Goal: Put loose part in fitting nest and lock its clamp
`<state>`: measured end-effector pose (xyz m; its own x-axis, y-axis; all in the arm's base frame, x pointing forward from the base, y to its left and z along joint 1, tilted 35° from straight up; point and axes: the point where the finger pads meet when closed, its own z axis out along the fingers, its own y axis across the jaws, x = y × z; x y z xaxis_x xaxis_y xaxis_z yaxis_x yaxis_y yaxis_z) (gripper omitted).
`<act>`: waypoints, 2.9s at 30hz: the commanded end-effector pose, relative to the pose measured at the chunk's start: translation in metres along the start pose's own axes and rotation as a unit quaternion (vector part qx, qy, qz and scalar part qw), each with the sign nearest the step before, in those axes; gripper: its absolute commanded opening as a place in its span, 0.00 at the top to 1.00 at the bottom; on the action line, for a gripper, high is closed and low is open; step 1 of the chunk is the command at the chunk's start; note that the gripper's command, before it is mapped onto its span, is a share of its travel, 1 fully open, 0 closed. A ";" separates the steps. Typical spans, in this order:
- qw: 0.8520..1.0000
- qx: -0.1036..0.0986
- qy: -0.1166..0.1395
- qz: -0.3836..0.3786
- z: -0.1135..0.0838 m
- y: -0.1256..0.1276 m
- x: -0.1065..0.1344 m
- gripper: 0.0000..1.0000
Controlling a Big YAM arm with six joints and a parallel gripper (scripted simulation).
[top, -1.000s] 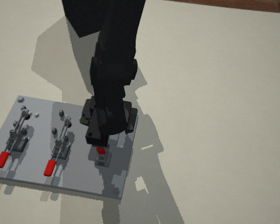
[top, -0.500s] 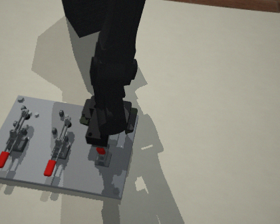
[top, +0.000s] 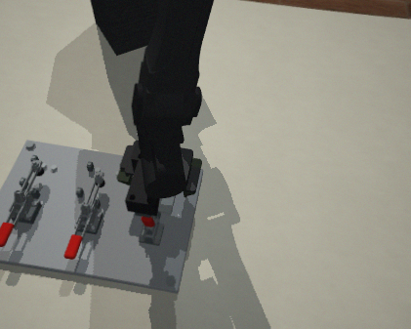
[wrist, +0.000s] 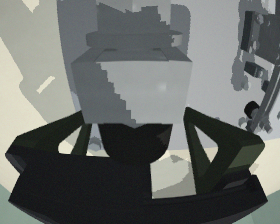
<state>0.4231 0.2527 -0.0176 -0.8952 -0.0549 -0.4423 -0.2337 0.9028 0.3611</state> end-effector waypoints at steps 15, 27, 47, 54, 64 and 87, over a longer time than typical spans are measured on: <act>1.000 0.001 -0.006 0.001 -0.039 -0.005 -0.005 0.08; 1.000 0.001 -0.006 0.002 -0.066 -0.005 -0.005 0.08; 1.000 0.000 -0.010 0.003 -0.069 -0.004 -0.009 0.55; 1.000 0.001 -0.006 0.001 -0.086 -0.005 -0.004 0.55; 1.000 -0.004 -0.022 -0.004 -0.169 0.002 -0.022 0.55; 1.000 0.000 -0.009 0.000 -0.188 -0.001 -0.041 0.55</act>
<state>0.3653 0.1753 0.1350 -0.8983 -0.0583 -0.4355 -0.2334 0.9030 0.3607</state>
